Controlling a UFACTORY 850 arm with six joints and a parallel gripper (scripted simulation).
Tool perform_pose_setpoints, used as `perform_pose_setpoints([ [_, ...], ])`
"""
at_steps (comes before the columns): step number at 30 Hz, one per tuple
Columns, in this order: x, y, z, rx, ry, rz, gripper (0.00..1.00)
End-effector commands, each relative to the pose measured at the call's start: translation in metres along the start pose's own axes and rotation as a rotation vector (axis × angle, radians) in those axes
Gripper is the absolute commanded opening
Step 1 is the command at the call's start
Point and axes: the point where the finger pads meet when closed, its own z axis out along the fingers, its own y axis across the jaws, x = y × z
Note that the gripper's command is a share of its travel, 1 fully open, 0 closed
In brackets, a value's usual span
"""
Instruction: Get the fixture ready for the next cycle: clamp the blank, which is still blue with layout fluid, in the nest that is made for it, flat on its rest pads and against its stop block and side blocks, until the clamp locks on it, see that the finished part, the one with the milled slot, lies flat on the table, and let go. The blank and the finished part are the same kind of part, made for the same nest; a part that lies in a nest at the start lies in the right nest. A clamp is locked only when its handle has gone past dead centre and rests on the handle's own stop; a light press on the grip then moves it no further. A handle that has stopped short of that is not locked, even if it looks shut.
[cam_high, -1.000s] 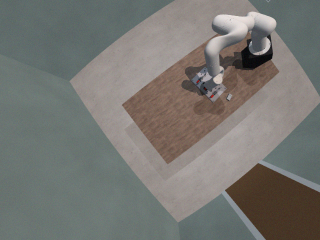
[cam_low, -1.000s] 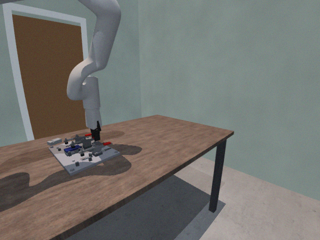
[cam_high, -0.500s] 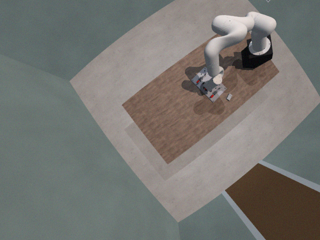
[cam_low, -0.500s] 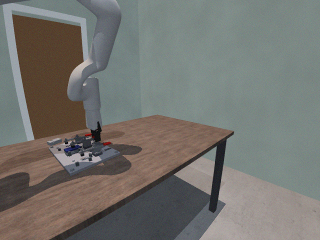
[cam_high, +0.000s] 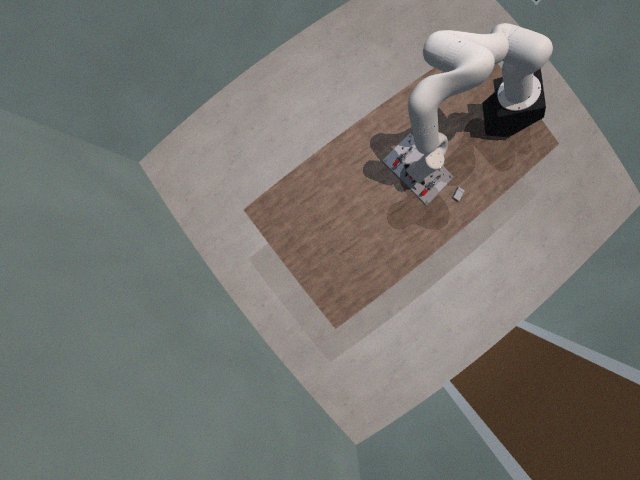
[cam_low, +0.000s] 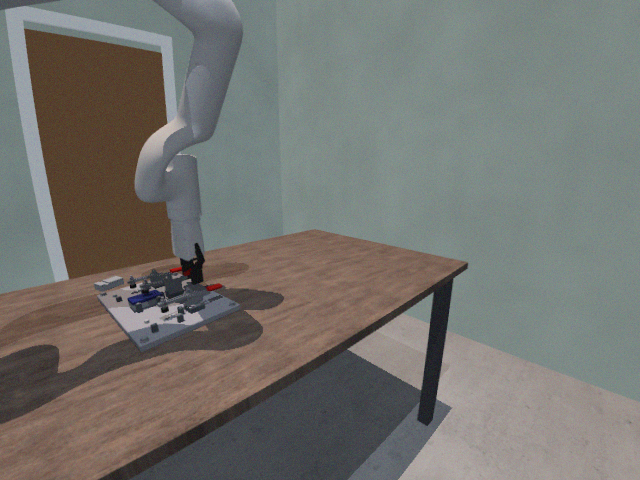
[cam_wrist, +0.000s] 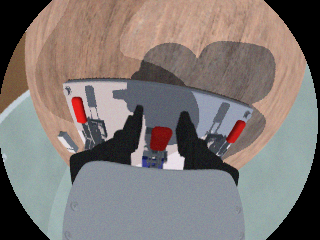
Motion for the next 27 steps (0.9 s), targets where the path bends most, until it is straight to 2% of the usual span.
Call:
perform_pose_setpoints([
  [1, 0.001, 0.000, 0.000, 0.000, 0.001, 0.000, 0.47],
  [15, 0.001, 0.000, -0.002, 0.000, 0.001, 0.000, 0.47],
  [24, 0.001, 0.000, -0.041, 0.000, 0.001, 0.000, 0.47],
  [27, 0.001, 0.000, -0.047, 0.000, 0.001, 0.000, 0.47],
])
